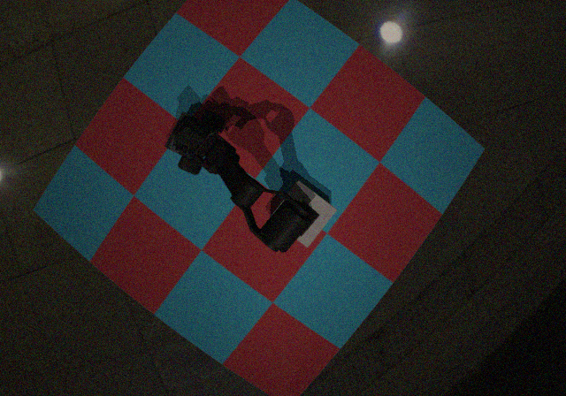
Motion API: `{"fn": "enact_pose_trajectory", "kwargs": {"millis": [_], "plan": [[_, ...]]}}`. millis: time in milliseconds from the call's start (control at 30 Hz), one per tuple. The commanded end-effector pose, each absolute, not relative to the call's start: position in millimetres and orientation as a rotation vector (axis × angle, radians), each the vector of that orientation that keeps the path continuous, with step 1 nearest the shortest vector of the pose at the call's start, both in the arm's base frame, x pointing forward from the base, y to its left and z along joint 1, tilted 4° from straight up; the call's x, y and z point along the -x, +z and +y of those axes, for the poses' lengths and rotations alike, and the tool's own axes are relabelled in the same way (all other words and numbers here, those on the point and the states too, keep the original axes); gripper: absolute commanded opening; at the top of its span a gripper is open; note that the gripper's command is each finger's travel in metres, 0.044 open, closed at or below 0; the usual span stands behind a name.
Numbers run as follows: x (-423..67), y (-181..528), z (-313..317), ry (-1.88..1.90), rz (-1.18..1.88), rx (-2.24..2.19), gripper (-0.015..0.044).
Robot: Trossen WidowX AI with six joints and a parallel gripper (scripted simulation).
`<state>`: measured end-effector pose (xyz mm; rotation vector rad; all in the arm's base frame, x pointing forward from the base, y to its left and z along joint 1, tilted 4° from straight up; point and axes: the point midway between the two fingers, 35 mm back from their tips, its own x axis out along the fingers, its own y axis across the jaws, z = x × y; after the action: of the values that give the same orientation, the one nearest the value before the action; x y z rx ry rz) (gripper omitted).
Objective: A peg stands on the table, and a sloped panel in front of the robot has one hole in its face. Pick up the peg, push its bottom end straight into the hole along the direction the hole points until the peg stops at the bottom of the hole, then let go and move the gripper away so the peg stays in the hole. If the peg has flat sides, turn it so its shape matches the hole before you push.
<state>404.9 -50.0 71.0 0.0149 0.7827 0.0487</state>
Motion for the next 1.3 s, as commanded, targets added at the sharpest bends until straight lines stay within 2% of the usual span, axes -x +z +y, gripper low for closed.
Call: {"fn": "enact_pose_trajectory", "kwargs": {"millis": [0,400,1267], "plan": [[-405,71,-50,0.049,0.783,-0.015,0.0131],[-403,73,-50,0.048,0.783,-0.015,0.044],[-383,99,-53,0.044,0.782,-0.015,0.044]]}}
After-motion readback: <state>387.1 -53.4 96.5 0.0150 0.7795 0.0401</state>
